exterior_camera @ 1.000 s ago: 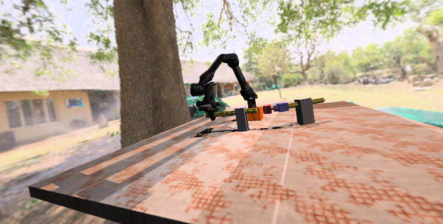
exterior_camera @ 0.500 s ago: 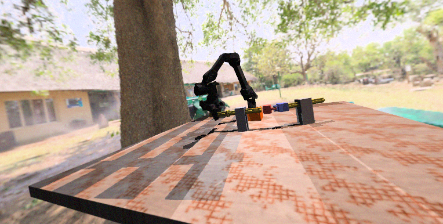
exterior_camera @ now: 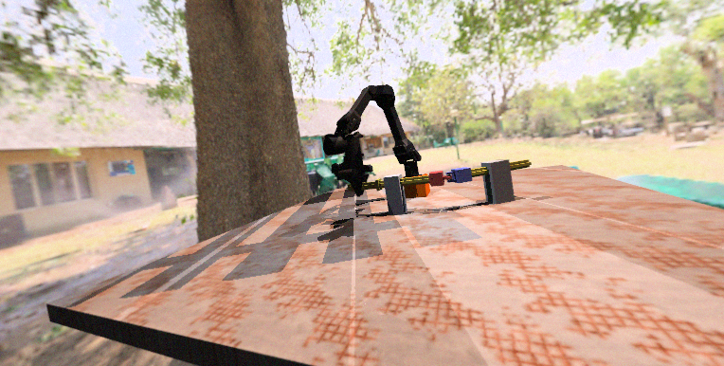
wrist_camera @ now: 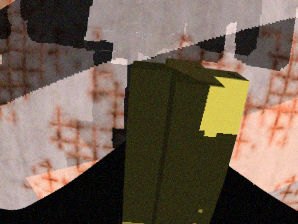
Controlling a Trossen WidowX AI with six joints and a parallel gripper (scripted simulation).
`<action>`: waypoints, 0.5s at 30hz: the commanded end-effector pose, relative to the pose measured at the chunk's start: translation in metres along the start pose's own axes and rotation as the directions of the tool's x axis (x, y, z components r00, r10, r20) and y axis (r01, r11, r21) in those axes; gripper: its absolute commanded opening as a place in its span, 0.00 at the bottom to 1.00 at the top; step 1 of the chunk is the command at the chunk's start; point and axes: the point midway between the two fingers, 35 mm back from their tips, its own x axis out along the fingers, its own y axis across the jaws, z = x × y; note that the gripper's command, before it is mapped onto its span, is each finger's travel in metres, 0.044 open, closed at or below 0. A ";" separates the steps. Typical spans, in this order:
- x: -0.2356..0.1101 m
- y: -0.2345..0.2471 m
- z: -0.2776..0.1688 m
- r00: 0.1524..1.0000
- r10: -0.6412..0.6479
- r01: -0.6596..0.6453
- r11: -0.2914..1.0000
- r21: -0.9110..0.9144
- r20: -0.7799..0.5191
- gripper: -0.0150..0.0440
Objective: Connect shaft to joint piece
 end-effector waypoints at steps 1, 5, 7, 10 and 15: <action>0.002 0.000 -0.006 1.000 0.001 -0.001 1.000 0.004 0.001 0.25; 0.002 0.000 -0.012 1.000 0.001 -0.001 1.000 0.004 0.000 0.25; 0.002 0.000 -0.015 1.000 0.001 -0.001 1.000 0.004 0.000 0.25; 0.002 0.000 -0.020 1.000 0.001 -0.001 1.000 0.004 -0.001 0.25; 0.002 0.000 -0.026 1.000 0.001 -0.001 1.000 0.004 -0.001 0.25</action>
